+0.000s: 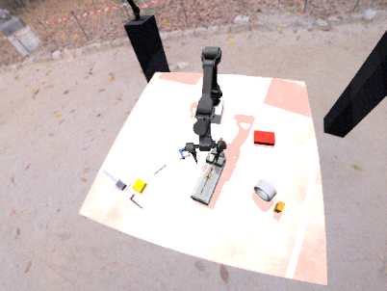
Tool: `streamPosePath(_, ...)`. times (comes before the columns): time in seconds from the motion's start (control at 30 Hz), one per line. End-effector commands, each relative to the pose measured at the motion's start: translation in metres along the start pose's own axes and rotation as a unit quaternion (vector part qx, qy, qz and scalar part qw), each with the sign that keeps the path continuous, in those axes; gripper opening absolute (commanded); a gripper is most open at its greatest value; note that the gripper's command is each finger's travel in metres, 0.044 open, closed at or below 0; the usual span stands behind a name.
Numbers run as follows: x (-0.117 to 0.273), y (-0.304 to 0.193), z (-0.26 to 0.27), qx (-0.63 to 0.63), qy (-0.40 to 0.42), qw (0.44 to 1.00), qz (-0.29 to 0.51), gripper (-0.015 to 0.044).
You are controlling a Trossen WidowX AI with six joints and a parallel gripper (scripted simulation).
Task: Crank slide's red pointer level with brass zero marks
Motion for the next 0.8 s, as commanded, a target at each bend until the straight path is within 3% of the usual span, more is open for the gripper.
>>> streamPosePath(0.0,0.001,0.004,-0.001,0.003,-0.001,1.0,-0.01,0.044)
streamPosePath(0.43,0.002,0.005,-0.001,0.003,-0.001,1.0,-0.01,0.044)
streamPosePath(0.77,0.039,0.036,-0.003,-0.005,-0.006,1.0,-0.006,0.044)
Point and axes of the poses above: the point midway between the two fingers, 35 mm back from their tips, its own x axis back along the fingers, its own z axis across the jaws, y = z × x, the point moved 6 cm from there along x, back along the fingers, and after that the axes turned 9 degrees about x, right-handed, at the moved point
